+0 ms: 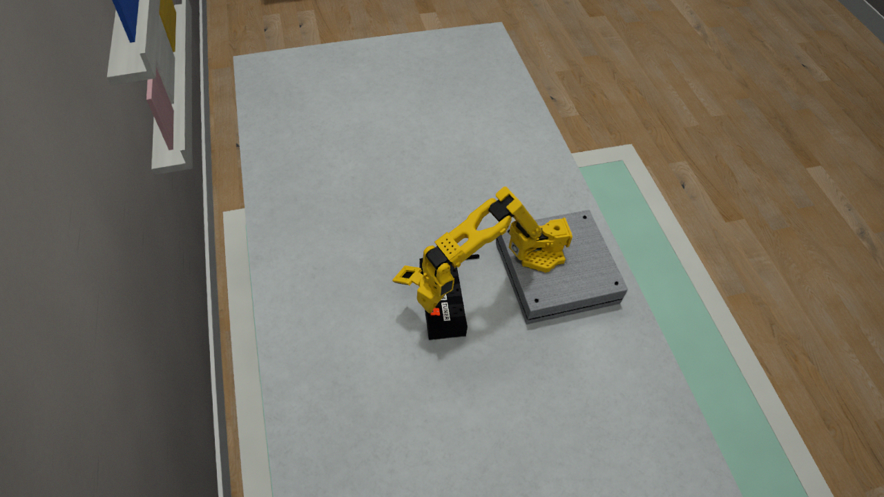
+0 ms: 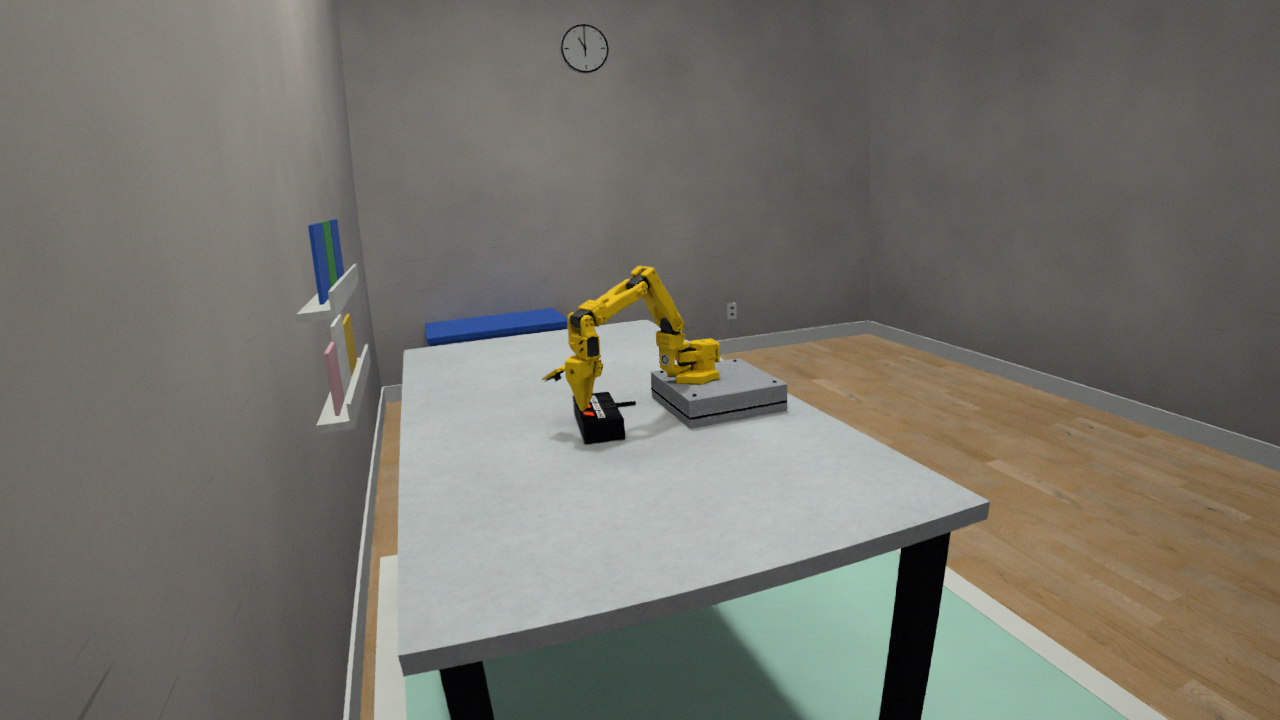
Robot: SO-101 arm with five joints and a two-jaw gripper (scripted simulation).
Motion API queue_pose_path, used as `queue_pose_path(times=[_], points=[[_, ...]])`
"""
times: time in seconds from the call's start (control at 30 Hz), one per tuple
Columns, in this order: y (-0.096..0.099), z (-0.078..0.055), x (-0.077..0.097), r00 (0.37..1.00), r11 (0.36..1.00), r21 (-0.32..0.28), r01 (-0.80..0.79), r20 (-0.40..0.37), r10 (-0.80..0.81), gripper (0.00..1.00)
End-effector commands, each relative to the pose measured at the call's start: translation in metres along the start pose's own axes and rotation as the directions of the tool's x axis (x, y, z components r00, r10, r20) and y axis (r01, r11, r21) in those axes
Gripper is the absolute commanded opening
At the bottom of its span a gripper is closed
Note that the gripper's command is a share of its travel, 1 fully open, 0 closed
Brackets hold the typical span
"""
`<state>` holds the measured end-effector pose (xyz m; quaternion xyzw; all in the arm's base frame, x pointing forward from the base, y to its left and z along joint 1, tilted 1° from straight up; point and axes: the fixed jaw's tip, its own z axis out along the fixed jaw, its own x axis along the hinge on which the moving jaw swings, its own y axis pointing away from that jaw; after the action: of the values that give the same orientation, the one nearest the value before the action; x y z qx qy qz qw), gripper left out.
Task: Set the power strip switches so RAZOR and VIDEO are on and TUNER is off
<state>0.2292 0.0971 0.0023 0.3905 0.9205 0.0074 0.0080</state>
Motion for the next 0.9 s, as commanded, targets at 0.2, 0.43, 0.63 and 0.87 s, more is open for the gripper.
queue_pose_path(times=[0.2, 0.43, 0.63, 0.87], points=[[-0.0035, 0.0045, 0.0002, 1.000, 1.000, 0.013, -0.014, -0.006, 0.015, 0.00], [-0.0046, 0.0045, -0.0002, 1.000, 1.000, 0.013, -0.018, -0.006, 0.018, 0.00], [-0.0052, 0.0045, -0.0004, 1.000, 1.000, 0.013, -0.020, -0.006, 0.020, 0.00], [-0.0055, 0.0066, -0.0003, 1.000, 1.000, 0.013, -0.019, -0.006, 0.020, 0.00]])
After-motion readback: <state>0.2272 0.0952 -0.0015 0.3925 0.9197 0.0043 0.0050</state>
